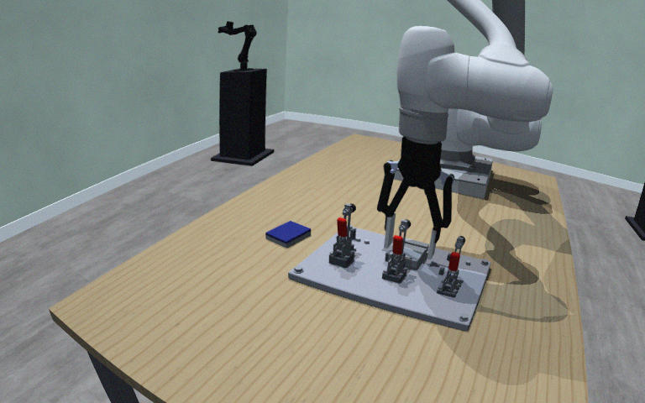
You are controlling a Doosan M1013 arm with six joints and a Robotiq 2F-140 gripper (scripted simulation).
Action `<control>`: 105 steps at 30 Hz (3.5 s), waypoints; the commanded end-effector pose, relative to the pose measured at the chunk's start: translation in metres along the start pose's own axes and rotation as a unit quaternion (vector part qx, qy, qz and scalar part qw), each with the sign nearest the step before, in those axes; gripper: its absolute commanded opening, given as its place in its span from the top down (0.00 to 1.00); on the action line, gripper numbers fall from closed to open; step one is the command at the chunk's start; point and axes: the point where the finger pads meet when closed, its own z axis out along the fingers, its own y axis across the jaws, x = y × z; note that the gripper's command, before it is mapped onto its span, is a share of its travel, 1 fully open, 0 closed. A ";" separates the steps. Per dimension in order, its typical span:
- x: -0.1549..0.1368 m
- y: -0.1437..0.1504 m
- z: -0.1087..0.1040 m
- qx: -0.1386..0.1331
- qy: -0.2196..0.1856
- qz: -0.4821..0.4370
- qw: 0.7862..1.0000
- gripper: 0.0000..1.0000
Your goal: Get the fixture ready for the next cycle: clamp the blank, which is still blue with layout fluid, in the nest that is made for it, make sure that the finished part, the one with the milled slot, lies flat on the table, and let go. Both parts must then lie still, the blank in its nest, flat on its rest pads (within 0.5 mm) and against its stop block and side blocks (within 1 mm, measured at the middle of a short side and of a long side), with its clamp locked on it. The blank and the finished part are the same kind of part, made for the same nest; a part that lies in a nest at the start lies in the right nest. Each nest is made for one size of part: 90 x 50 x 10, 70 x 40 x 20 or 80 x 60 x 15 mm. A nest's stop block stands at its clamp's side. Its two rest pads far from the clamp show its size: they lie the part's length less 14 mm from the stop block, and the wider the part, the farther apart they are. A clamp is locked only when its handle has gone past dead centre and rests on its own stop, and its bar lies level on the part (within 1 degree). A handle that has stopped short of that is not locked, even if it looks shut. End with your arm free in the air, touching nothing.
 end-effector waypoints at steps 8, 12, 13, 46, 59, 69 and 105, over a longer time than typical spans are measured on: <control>0.000 0.000 0.001 0.000 0.000 0.000 1.000 0.42; 0.000 0.000 0.001 0.000 0.000 0.000 1.000 0.42; 0.000 0.000 0.001 0.000 0.000 0.000 1.000 1.00; 0.000 0.000 0.001 0.000 0.000 0.000 1.000 1.00; 0.000 0.000 -0.001 0.000 0.000 0.000 1.000 1.00; 0.000 0.000 -0.012 0.000 0.000 0.000 1.000 1.00; -0.006 0.000 -0.059 0.000 0.000 0.000 1.000 1.00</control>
